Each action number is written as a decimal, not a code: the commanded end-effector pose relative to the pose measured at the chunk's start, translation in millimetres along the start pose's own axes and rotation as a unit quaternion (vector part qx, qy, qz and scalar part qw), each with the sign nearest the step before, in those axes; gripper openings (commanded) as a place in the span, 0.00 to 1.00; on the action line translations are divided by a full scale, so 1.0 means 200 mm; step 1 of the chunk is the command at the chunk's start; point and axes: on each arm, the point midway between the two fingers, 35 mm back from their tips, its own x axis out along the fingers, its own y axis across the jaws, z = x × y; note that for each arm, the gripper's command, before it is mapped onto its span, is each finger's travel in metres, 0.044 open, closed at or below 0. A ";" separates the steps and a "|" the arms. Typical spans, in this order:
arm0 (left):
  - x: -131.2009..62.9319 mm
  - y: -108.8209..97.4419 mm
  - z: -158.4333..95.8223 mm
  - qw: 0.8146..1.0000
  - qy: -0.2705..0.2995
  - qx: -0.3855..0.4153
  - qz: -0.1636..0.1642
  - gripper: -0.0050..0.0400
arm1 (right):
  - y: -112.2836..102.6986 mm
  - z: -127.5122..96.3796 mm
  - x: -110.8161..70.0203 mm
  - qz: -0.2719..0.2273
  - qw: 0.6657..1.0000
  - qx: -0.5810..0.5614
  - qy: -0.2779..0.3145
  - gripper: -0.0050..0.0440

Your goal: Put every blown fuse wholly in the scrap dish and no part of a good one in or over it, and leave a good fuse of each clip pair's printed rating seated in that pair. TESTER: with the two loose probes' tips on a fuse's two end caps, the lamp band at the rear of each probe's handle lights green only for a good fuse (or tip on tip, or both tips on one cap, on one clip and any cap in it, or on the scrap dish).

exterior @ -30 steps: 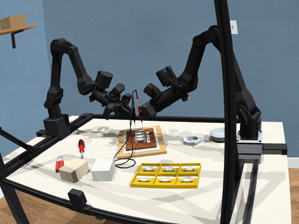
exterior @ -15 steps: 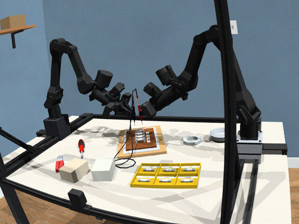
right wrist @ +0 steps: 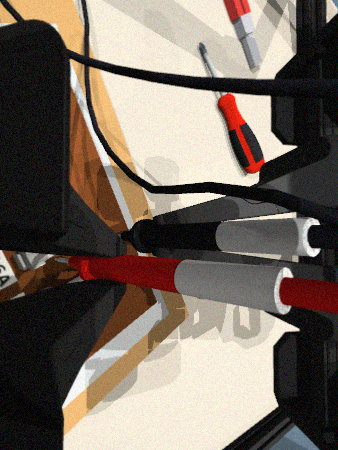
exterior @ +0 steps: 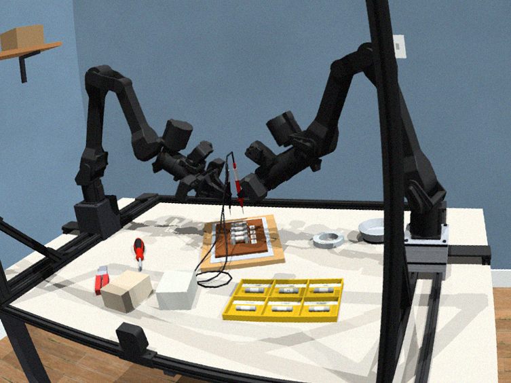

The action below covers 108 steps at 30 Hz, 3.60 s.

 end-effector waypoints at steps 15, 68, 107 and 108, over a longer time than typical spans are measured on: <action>-0.01 0.00 0.10 1.000 -0.024 0.001 0.001 0.00 | -0.01 0.06 -0.01 -0.003 1.000 -0.004 -0.014 0.00; -0.18 0.14 0.02 1.000 -0.013 0.002 0.001 0.00 | -0.14 0.08 0.00 -0.004 1.000 -0.003 -0.013 0.00; -0.04 0.14 0.00 1.000 -0.013 0.002 0.001 0.00 | -0.14 0.08 0.06 -0.003 1.000 -0.004 -0.014 0.00; -0.04 0.14 0.00 1.000 -0.013 0.002 0.001 0.00 | -0.14 0.08 0.06 -0.003 1.000 -0.004 -0.014 0.00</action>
